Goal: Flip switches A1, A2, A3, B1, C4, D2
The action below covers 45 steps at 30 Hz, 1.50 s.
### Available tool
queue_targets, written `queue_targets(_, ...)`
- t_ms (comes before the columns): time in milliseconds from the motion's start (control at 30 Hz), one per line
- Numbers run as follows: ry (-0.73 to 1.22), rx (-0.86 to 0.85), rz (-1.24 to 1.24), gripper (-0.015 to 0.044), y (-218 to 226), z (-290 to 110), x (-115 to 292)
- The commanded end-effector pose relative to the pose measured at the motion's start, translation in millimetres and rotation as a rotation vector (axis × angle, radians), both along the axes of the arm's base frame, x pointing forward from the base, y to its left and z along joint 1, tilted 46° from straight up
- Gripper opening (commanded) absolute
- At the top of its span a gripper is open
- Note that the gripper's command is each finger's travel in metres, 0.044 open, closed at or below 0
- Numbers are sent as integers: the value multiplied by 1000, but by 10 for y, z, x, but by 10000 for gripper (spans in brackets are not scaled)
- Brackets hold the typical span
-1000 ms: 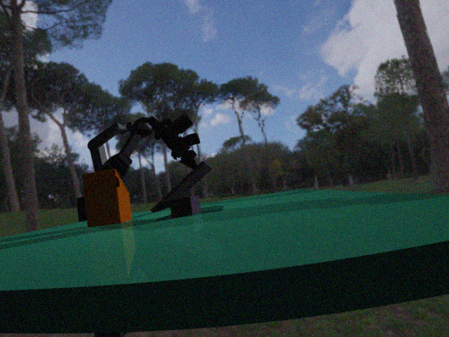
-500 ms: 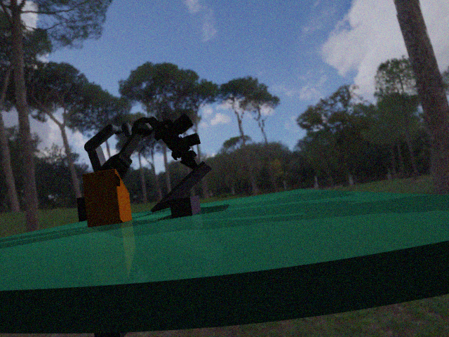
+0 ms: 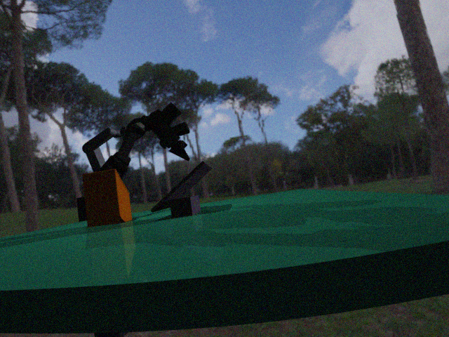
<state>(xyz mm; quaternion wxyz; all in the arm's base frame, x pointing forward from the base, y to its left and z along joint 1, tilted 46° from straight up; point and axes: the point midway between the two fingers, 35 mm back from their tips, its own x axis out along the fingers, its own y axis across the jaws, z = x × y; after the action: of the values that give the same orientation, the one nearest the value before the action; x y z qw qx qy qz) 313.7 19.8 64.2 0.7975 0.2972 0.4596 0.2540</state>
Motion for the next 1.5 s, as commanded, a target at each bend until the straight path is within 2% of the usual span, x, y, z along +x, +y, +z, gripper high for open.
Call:
queue_targets(0,-8,3,4,0,-42,34,-22)
queue_targets(200,-8,2,4,0,-200,-127,9)
queue_targets(367,9,0,22,0,39,-322,175)
queue_targets(1467,8,1,22,0,205,-458,283)
